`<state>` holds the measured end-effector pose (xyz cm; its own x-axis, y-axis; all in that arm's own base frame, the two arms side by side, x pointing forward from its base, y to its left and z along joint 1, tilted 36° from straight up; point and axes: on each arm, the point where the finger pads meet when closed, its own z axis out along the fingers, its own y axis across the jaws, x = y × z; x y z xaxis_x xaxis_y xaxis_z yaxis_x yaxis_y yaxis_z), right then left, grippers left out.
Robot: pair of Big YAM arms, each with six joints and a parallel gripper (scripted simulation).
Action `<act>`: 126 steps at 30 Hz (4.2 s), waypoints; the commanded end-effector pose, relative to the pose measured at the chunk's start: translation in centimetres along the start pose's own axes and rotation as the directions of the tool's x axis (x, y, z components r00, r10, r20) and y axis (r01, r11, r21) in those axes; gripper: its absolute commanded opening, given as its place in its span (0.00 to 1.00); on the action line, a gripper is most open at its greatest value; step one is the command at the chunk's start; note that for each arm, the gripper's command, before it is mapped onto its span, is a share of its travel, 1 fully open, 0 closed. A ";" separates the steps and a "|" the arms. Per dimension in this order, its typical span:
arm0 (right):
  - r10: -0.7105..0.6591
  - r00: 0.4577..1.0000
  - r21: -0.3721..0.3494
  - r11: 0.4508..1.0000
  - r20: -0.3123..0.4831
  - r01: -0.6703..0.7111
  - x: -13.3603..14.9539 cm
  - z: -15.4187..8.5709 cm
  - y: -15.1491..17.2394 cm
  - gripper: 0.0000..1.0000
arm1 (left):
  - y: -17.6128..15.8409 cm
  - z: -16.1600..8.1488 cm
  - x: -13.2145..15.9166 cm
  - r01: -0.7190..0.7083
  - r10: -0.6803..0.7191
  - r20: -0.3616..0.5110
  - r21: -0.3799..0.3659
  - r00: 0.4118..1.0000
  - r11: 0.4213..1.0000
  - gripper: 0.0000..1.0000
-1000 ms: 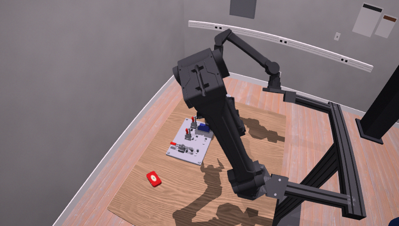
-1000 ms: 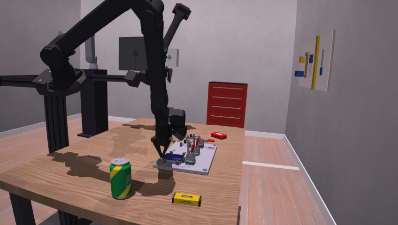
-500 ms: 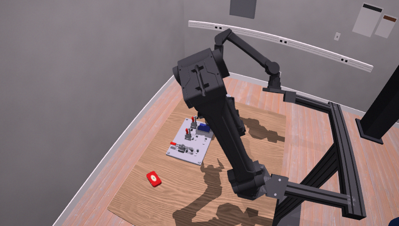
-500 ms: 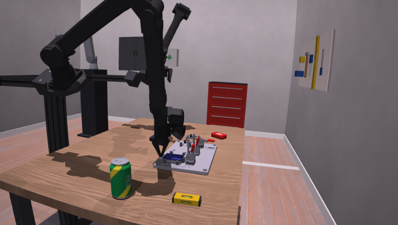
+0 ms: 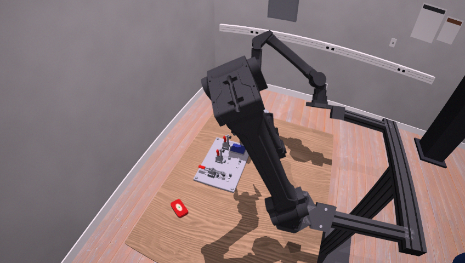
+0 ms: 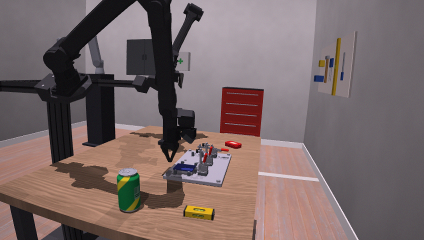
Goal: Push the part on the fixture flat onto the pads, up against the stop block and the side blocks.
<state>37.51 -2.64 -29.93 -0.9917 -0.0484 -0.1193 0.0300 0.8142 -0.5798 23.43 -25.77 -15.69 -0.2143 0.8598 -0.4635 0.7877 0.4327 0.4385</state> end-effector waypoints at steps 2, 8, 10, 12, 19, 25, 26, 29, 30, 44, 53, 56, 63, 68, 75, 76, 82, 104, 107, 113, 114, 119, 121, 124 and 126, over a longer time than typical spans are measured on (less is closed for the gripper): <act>0.024 1.000 0.001 1.000 -0.014 -0.024 0.0 1.0 0.0 0.00 | 0.3 0.2 -1.0 0.019 -0.019 0.024 -0.011 1.000 1.000 1.00; 0.199 0.980 -0.025 0.980 0.027 -0.198 -2.8 -1.6 1.3 0.00 | 0.3 0.2 -1.0 0.019 -0.019 0.024 -0.011 1.000 1.000 1.00; 0.199 0.980 -0.025 0.980 0.027 -0.198 -2.8 -1.6 1.3 0.00 | 0.3 0.2 -1.0 0.019 -0.019 0.024 -0.011 1.000 1.000 1.00; 0.322 0.946 -0.037 0.946 0.025 -0.321 -3.7 -2.1 1.9 0.00 | 0.3 0.2 -1.0 0.019 -0.019 0.024 -0.011 1.000 1.000 1.00; 0.581 0.814 -0.013 0.814 -0.003 -0.581 -3.2 -1.3 3.2 0.00 | 0.3 0.2 -1.0 0.019 -0.019 0.024 -0.011 1.000 1.000 1.00; 0.755 0.656 -0.005 0.656 -0.004 -0.755 -3.8 -1.3 3.7 0.00 | 0.3 0.2 -1.0 0.019 -0.019 0.024 -0.011 1.000 1.000 1.00; 0.755 0.656 -0.005 0.656 -0.004 -0.755 -3.8 -1.3 3.7 0.00 | 0.3 0.2 -1.0 0.019 -0.019 0.024 -0.011 1.000 1.000 1.00; 0.807 0.591 -0.002 0.591 -0.004 -0.807 -3.9 -1.3 3.9 0.00 | 0.3 0.2 -1.0 0.019 -0.019 0.024 -0.011 1.000 1.000 1.00; 0.838 0.545 0.000 0.545 -0.003 -0.838 -4.1 -1.3 4.0 0.00 | 0.3 0.2 -1.0 0.019 -0.019 0.024 -0.011 1.000 1.000 1.00; 0.995 0.101 0.009 0.101 0.010 -0.995 -5.3 -1.3 5.2 0.00 | 0.3 0.2 -1.0 0.019 -0.019 0.024 -0.011 1.000 1.000 1.00; 1.000 0.005 0.004 0.005 0.000 -1.000 -6.7 -0.9 4.9 0.00 | 0.3 0.2 -1.0 0.019 -0.019 0.024 -0.011 1.000 1.000 1.00; 1.000 0.011 0.004 0.011 0.000 -1.000 -6.7 -0.9 4.9 0.00 | 0.3 0.2 -1.0 0.019 -0.019 0.024 -0.011 1.000 1.000 1.00; 1.000 0.011 0.004 0.011 0.000 -1.000 -6.7 -0.9 4.9 0.00 | 0.3 0.2 -1.0 0.019 -0.019 0.024 -0.011 1.000 1.000 1.00; 1.000 -0.002 0.019 -0.002 0.004 -1.000 -7.0 0.9 4.7 0.00 | 0.3 0.2 -1.0 0.019 -0.019 0.024 -0.011 1.000 1.000 1.00; 1.000 0.003 0.012 0.003 0.002 -1.000 -7.2 3.1 4.7 0.00 | 0.3 0.2 -1.0 0.019 -0.019 0.024 -0.011 1.000 1.000 1.00; 1.000 0.003 0.012 0.003 0.002 -1.000 -7.2 3.1 4.7 0.00 | 0.3 0.2 -1.0 0.019 -0.019 0.024 -0.011 1.000 1.000 1.00; 1.000 0.008 -0.030 0.008 -0.007 -1.000 -7.8 0.7 5.5 0.00 | 0.3 0.2 -1.0 0.019 -0.019 0.024 -0.011 1.000 1.000 1.00; 1.000 0.010 -0.015 0.010 -0.005 -1.000 -7.4 1.5 5.3 0.00 | 0.3 0.2 -1.0 0.019 -0.019 0.024 -0.011 1.000 1.000 1.00; 1.000 0.010 -0.015 0.010 -0.005 -1.000 -7.4 1.5 5.3 0.00 | 0.3 0.2 -1.0 0.019 -0.019 0.024 -0.011 1.000 1.000 1.00; 1.000 0.010 -0.015 0.010 -0.005 -1.000 -7.4 1.5 5.3 0.00 | 0.3 0.2 -1.0 0.019 -0.019 0.024 -0.011 1.000 1.000 1.00; 1.000 0.010 -0.015 0.010 -0.005 -1.000 -7.4 1.5 5.3 0.00 | 0.3 0.2 -1.0 0.019 -0.019 0.024 -0.011 1.000 1.000 1.00; 1.000 -0.008 -0.018 -0.008 -0.004 -1.000 -8.0 1.5 4.0 0.00 | 0.3 0.2 -1.0 0.019 -0.019 0.024 -0.011 1.000 1.000 1.00; 1.000 -0.010 -0.016 -0.010 -0.004 -1.000 -8.0 1.5 3.7 0.00 | 0.3 0.2 -1.0 0.019 -0.019 0.024 -0.011 1.000 1.000 1.00; 1.000 -0.011 -0.011 -0.011 -0.003 -1.000 -7.9 1.6 3.3 0.00 | 0.3 0.2 -1.0 0.019 -0.019 0.024 -0.011 1.000 1.000 1.00; 1.000 -0.012 -0.008 -0.012 -0.002 -1.000 -7.8 1.7 3.1 0.00 | 0.3 0.2 -1.0 0.019 -0.019 0.024 -0.011 1.000 1.000 1.00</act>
<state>44.70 0.04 -33.21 0.0284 0.8148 -0.5790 0.9922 0.0474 0.1153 23.43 -25.77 -15.69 -0.2143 0.8598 -0.4635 0.7877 0.4327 0.4385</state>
